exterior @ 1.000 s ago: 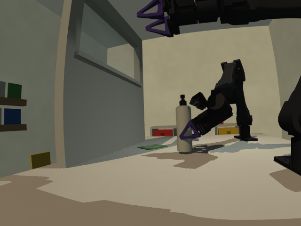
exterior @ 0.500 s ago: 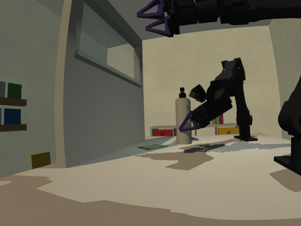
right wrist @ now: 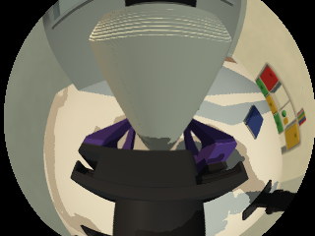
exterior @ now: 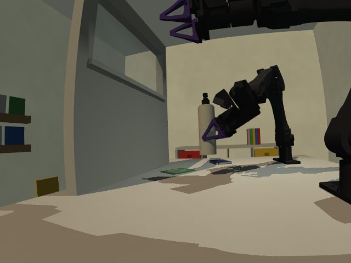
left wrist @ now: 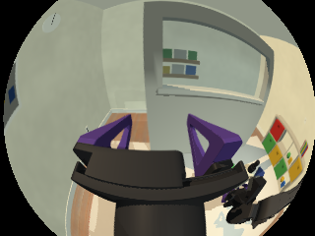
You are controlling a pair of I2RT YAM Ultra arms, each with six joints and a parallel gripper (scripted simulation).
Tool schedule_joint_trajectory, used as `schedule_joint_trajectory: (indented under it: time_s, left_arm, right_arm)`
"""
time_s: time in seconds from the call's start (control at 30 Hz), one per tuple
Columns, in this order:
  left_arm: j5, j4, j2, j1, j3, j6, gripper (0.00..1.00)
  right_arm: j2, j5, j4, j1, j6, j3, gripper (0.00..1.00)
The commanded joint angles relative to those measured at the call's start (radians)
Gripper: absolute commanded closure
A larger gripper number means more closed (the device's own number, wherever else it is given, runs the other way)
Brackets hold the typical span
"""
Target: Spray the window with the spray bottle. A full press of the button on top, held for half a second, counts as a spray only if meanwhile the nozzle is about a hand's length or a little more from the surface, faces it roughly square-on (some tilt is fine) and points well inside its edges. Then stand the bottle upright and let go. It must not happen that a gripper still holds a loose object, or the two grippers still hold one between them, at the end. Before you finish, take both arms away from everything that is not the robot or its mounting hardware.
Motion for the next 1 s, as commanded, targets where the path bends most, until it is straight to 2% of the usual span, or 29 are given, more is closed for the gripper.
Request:
schedule_joint_trajectory:
  time_s: [0.0, 0.47, 0.53, 0.77, 0.9, 0.97]
  left_arm:
    - [0.001, -0.008, 0.011, 0.001, 0.015, 0.004, 0.25]
    - [0.001, -0.008, 0.011, 0.001, 0.015, 0.004, 0.25]
    - [0.001, -0.008, 0.011, 0.001, 0.015, 0.004, 0.25]
    - [0.001, -0.008, 0.011, 0.001, 0.015, 0.004, 0.25]
    - [0.001, -0.008, 0.011, 0.001, 0.015, 0.004, 0.25]
    - [0.001, -0.008, 0.011, 0.001, 0.015, 0.004, 0.25]
  right_arm:
    - [-0.074, -0.017, 0.109, -0.021, -0.125, -0.033, 1.0]
    - [-0.379, -0.136, 0.419, -0.177, -0.539, -0.264, 1.0]
    - [-0.379, -0.136, 0.419, -0.177, -0.539, -0.264, 1.0]
    - [-0.523, -0.201, 0.585, -0.252, -0.745, -0.384, 1.0]
    - [-0.559, -0.23, 0.627, -0.275, -0.775, -0.429, 1.0]
    - [-0.544, -0.227, 0.619, -0.269, -0.745, -0.414, 1.0]
